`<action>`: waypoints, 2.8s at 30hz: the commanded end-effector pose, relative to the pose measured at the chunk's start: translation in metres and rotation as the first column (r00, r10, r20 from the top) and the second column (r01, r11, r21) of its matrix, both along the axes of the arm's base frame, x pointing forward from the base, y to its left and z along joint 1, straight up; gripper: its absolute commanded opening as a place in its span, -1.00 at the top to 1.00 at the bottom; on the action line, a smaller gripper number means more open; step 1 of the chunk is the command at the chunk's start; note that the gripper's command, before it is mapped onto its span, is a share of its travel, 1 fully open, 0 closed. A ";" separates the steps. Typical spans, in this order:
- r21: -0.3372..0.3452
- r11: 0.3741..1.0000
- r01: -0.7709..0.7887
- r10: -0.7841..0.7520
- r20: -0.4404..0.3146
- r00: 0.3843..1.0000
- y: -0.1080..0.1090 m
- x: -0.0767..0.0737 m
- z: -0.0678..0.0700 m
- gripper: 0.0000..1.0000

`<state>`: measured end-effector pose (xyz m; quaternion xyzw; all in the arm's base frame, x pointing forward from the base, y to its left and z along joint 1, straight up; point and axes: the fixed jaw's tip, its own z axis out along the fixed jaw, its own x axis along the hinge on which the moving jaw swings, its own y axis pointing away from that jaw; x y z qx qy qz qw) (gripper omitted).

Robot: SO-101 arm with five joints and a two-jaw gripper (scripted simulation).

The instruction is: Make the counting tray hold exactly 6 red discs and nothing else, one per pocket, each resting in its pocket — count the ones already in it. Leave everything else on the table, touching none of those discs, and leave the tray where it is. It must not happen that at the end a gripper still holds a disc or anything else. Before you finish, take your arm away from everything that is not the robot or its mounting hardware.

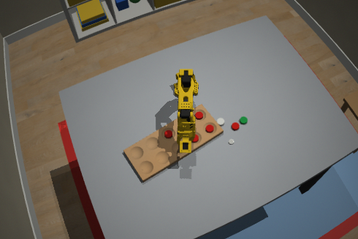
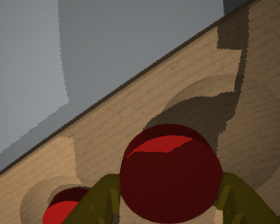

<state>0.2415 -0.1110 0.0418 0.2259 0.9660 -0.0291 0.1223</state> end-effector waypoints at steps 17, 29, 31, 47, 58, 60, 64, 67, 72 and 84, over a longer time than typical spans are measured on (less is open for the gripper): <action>-0.037 0.996 0.079 -0.076 0.078 0.994 -0.025 0.003 0.019 1.00; -0.037 0.995 0.088 -0.085 0.078 0.993 -0.027 0.002 0.019 1.00; -0.037 0.995 0.088 -0.085 0.078 0.993 -0.027 0.002 0.019 1.00; -0.040 0.995 0.088 -0.085 0.084 0.993 -0.028 0.003 0.020 1.00; -0.040 0.995 0.088 -0.085 0.084 0.993 -0.028 0.004 0.015 1.00; -0.040 0.995 0.088 -0.085 0.084 0.993 -0.029 0.004 0.012 1.00; -0.040 0.995 0.088 -0.085 0.084 0.993 -0.029 0.004 0.007 1.00; -0.040 0.995 0.088 -0.085 0.084 0.993 -0.029 0.004 0.005 1.00; -0.040 0.995 0.088 -0.085 0.084 0.993 -0.029 0.004 0.004 1.00; -0.040 0.995 0.088 -0.084 0.085 0.993 -0.028 0.003 0.003 1.00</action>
